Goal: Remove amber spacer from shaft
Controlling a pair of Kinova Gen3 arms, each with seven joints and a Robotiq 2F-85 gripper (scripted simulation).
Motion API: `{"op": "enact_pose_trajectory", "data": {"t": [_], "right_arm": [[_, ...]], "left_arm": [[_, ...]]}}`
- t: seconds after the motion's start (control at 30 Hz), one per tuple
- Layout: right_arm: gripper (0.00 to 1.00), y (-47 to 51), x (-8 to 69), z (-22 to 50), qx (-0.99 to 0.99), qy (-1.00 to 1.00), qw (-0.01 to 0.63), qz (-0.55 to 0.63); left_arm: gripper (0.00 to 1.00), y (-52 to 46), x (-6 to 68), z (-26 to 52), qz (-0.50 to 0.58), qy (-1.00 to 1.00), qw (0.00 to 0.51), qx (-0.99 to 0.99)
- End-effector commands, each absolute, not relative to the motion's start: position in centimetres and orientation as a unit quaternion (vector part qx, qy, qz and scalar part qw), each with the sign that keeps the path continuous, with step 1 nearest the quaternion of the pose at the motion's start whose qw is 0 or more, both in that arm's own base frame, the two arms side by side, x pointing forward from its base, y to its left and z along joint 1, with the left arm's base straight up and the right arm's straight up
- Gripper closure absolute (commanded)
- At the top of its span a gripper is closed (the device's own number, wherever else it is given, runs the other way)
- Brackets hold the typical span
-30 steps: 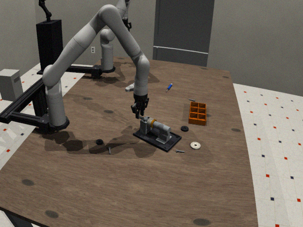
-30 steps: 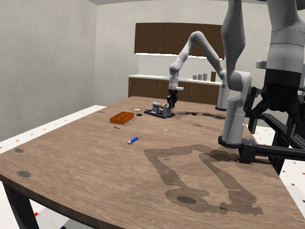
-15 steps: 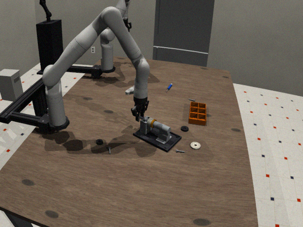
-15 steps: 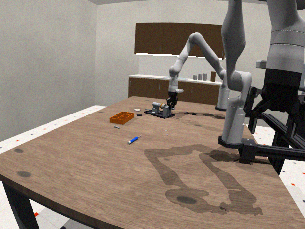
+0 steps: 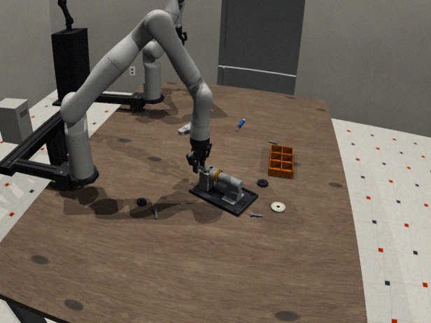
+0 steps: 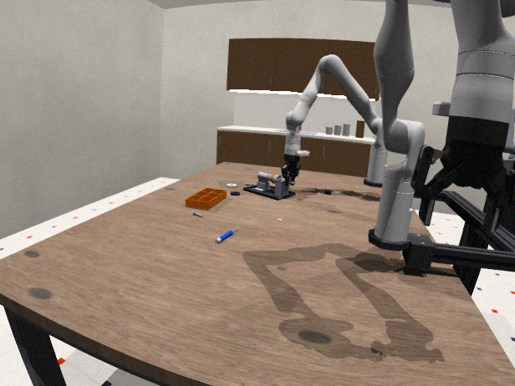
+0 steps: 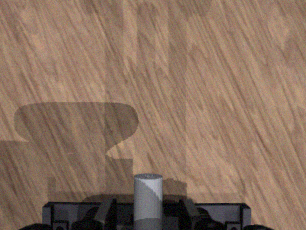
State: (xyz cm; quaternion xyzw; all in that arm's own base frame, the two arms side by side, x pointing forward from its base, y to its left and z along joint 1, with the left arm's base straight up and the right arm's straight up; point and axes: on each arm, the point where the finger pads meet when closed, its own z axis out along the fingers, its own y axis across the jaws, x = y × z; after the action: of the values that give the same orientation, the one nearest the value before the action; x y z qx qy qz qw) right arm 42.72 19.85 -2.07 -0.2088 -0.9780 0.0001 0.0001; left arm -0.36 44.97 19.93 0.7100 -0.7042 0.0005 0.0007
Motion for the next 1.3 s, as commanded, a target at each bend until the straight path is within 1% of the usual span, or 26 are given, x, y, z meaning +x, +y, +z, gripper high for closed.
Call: {"op": "enact_pose_trajectory", "data": {"t": [0.0,0.77,0.8,1.27], "right_arm": [[0.566,19.88,42.79,-1.98,-0.209,-0.978,-0.001,-0.001],[0.566,19.88,42.79,-1.98,-0.209,-0.978,-0.001,-0.001],[0.903,19.88,42.79,-1.98,-0.209,-0.978,-0.001,-0.001],[0.903,19.88,42.79,-1.98,-0.209,-0.978,-0.001,-0.001]], "left_arm": [[0.002,45.0,-0.37,20.0,0.0,-0.704,0.0,0.71],[0.002,45.0,-0.37,20.0,0.0,-0.704,0.0,0.71],[0.002,45.0,-0.37,20.0,0.0,-0.704,0.0,0.71],[0.002,45.0,-0.37,20.0,0.0,-0.704,0.0,0.71]]}}
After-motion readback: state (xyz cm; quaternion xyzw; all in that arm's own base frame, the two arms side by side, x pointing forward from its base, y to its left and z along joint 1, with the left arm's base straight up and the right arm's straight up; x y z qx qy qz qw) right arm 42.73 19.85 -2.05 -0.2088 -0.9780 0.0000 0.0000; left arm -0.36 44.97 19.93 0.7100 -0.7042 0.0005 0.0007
